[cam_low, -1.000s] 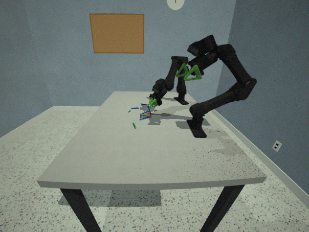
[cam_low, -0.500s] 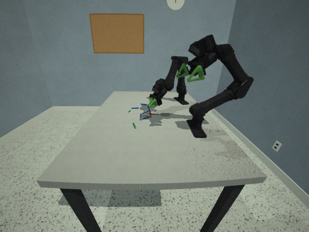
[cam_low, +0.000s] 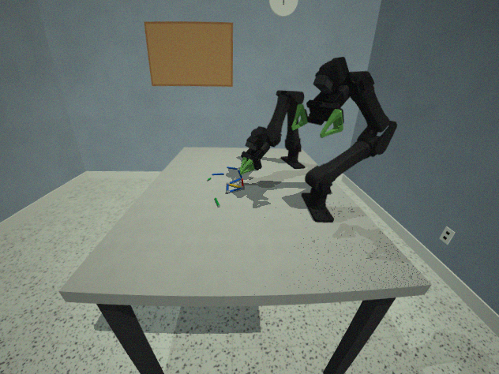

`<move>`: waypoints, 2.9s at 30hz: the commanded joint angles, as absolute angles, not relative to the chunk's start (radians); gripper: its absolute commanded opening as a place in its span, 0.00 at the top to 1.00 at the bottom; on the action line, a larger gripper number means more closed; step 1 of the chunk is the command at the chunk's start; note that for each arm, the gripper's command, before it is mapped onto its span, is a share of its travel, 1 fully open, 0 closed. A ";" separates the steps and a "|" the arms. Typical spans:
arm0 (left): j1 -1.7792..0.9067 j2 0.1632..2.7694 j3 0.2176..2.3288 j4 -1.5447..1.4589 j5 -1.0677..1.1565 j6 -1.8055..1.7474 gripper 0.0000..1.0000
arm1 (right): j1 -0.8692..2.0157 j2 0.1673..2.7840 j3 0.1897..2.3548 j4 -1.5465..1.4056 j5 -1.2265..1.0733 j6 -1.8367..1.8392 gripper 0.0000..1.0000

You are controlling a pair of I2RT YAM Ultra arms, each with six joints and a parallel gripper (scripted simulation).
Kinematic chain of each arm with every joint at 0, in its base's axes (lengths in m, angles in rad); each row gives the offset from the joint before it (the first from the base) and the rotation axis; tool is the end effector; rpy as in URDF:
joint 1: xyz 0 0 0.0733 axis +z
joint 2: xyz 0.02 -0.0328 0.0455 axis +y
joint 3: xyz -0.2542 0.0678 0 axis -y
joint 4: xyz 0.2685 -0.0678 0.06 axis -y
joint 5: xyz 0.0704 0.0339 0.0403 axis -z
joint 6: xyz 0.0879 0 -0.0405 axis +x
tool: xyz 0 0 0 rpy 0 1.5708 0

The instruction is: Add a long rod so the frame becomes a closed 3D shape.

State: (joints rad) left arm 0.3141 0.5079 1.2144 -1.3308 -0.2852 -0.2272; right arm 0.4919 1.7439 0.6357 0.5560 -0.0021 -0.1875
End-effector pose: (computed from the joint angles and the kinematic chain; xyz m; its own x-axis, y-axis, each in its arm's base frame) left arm 0.0763 0.0519 0.3718 -0.4260 -0.3656 -0.8276 -0.6256 0.7798 -0.0225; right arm 0.3273 0.1768 0.0725 -0.3659 -0.4076 -0.8367 -0.5518 0.8190 -0.1576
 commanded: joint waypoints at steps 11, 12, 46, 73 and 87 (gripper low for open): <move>0.809 0.536 1.236 -1.395 -0.462 -0.397 0.00 | 0.484 1.745 0.627 0.570 -0.004 -0.188 1.00; 0.850 0.539 1.237 -1.397 -0.472 -0.406 0.00 | 0.484 1.745 0.627 0.570 -0.004 -0.188 1.00; 1.335 0.615 1.239 -1.431 -0.590 -0.503 0.00 | 0.484 1.745 0.627 0.570 -0.004 -0.188 1.00; 0.602 1.080 1.183 -1.094 -0.083 0.170 0.00 | 0.484 1.745 0.627 0.570 -0.004 -0.188 1.00; 0.314 1.307 1.145 -0.912 0.213 0.547 0.00 | 0.484 1.745 0.627 0.570 -0.004 -0.188 1.00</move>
State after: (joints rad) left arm 0.3374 1.2968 1.1469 -0.9730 0.1310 0.4484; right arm 0.4919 1.7439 0.6357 0.5560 -0.0021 -0.1875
